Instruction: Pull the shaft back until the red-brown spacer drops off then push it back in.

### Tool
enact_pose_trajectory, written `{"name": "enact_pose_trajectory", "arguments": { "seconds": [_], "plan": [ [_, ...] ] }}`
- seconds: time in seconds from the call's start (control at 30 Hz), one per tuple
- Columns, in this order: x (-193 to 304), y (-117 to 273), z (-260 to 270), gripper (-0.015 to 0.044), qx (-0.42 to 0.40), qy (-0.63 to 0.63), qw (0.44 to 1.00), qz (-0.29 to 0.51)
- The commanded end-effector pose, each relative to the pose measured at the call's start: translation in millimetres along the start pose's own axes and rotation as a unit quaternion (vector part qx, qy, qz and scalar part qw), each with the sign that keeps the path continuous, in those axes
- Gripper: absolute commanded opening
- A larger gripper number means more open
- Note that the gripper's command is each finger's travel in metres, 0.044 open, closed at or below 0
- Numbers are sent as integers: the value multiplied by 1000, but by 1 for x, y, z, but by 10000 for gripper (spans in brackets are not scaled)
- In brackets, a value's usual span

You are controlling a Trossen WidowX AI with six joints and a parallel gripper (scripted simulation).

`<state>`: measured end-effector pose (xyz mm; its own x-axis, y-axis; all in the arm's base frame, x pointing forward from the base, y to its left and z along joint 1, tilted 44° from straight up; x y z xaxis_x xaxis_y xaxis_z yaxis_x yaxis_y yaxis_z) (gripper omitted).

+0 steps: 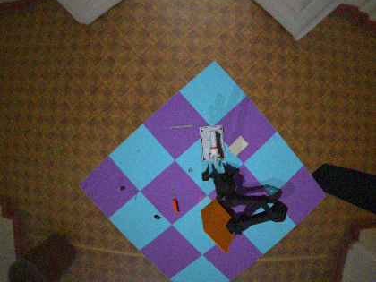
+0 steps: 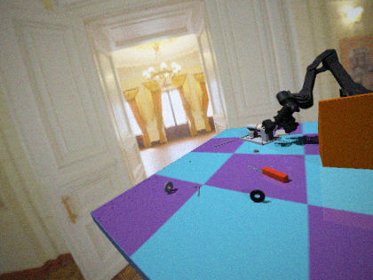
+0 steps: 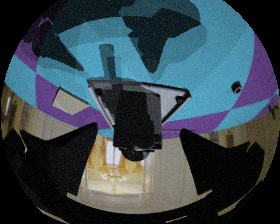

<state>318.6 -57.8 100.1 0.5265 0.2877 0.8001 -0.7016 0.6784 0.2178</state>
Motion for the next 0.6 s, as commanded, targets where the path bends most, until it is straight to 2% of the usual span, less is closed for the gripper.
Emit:
{"name": "enact_pose_trajectory", "arguments": {
  "seconds": [0.0, 0.43, 0.57],
  "plan": [
    [2, -4, 0, 440, 1, -1, 1000, 2],
    [2, -17, 0, 440, 0, 0, 1000, 2],
    [-1, -15, 0, 335, 0, 1, 1000, -1]
  ]
}}
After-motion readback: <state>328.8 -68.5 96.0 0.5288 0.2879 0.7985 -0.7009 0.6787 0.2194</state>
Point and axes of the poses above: the point midway between the two fingers, 35 mm back from their tips, its own y axis back along the fingers, its own z axis across the jaws, x = y × z, the point moved 5 cm from there along y, back along the fingers
